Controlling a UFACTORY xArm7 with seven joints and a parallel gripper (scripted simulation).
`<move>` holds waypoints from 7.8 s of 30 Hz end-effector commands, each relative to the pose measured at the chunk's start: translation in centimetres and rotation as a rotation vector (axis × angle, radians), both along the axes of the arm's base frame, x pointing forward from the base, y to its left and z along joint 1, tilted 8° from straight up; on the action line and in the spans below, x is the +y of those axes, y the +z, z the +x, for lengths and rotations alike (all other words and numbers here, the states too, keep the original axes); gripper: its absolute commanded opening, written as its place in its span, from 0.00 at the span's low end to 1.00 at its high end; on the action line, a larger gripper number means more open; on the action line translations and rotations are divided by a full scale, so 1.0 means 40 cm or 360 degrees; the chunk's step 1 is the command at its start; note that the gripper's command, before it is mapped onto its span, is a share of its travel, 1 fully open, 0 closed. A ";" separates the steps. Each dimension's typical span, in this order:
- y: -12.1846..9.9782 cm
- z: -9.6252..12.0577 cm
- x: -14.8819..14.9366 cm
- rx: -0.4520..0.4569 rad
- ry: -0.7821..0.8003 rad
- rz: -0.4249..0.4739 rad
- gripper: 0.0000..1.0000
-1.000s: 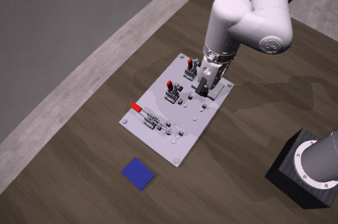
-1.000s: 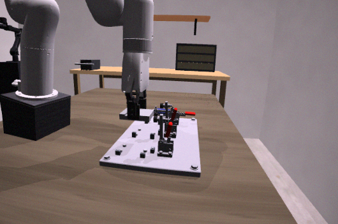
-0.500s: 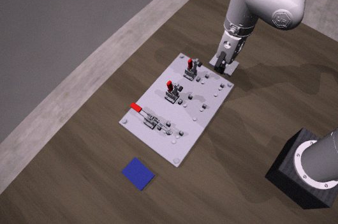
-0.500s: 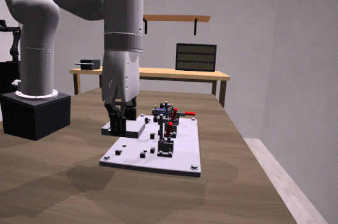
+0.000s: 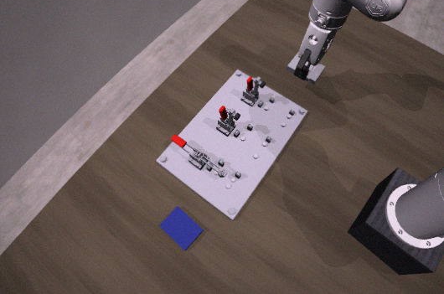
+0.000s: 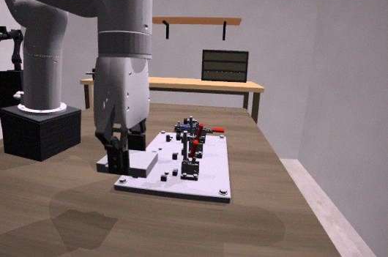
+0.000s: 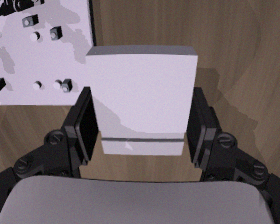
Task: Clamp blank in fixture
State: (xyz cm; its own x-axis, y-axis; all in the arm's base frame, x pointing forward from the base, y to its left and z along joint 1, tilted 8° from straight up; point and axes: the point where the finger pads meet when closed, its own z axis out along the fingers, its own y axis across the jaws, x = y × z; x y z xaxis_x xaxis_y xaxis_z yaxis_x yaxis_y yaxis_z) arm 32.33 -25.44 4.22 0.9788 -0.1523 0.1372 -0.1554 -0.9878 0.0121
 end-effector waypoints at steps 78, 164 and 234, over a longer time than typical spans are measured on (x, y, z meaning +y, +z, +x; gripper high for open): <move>-0.201 0.029 -0.028 -0.0004 0.0002 -0.0005 0.00; -0.061 0.009 -0.023 -0.0004 0.0002 -0.0005 0.94; 0.227 -0.030 -0.012 -0.0004 0.0002 -0.0005 0.99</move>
State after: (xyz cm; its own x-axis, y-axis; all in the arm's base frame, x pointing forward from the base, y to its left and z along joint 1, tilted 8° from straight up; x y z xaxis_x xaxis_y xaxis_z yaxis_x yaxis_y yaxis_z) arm 31.16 -25.93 12.22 0.9788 -0.1514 0.1377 -0.1547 -0.9879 0.0130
